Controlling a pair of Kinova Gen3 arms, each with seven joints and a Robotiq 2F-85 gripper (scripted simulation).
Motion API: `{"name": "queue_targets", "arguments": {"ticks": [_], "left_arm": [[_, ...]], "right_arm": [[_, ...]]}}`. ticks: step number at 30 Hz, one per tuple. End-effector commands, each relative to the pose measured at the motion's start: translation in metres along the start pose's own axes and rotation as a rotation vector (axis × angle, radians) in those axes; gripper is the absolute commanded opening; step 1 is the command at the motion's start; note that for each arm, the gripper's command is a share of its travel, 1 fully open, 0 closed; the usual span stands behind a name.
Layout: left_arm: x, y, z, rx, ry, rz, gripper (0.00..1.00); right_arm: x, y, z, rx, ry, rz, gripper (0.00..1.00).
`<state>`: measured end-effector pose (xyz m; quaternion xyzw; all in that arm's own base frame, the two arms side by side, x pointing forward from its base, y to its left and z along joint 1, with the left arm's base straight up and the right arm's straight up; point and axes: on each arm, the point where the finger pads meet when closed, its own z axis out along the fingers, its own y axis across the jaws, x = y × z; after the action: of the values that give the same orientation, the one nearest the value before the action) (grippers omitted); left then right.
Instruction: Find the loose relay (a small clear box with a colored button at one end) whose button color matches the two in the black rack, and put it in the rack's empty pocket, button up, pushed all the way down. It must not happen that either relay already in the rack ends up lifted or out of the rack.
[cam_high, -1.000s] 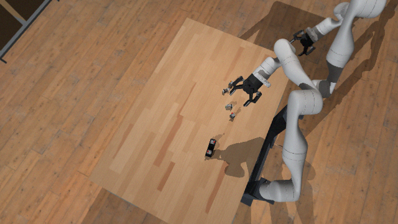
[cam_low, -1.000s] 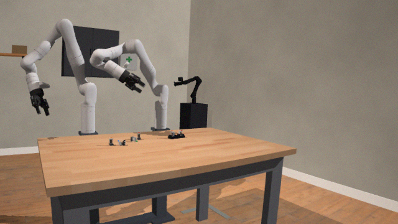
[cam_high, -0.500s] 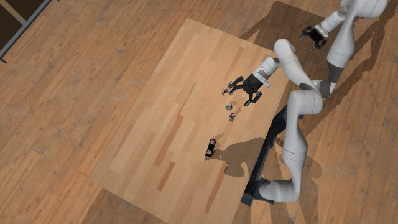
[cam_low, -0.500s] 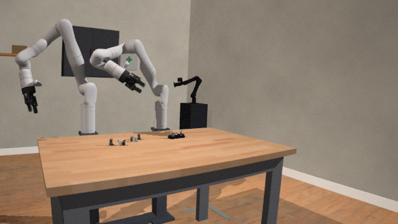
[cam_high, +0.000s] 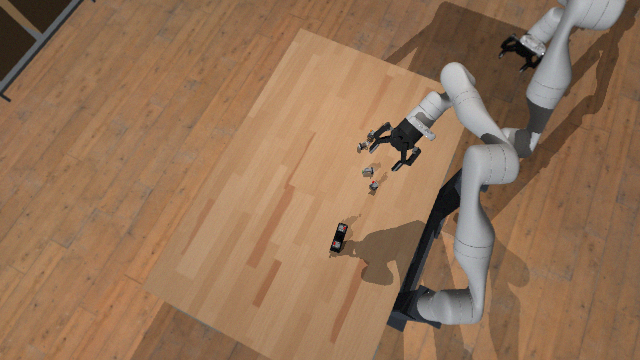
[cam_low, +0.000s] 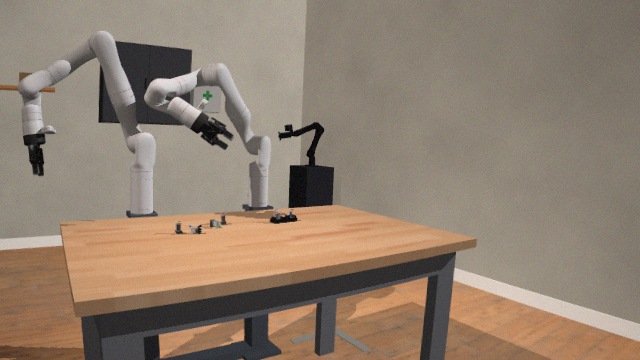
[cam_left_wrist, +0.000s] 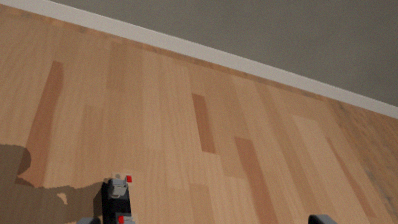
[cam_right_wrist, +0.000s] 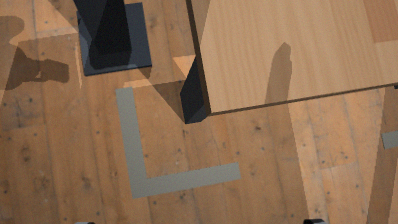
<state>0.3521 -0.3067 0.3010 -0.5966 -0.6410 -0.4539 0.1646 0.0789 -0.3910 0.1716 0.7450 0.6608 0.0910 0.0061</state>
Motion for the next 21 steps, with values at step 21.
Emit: {"name": "queue_targets", "arguments": {"ticks": [21], "left_arm": [[0.001,0.0,0.0,0.0,-0.001,-0.002,1.0]], "right_arm": [[-0.061,-0.052,-0.044,0.139,-0.118,-0.152,1.0]]}}
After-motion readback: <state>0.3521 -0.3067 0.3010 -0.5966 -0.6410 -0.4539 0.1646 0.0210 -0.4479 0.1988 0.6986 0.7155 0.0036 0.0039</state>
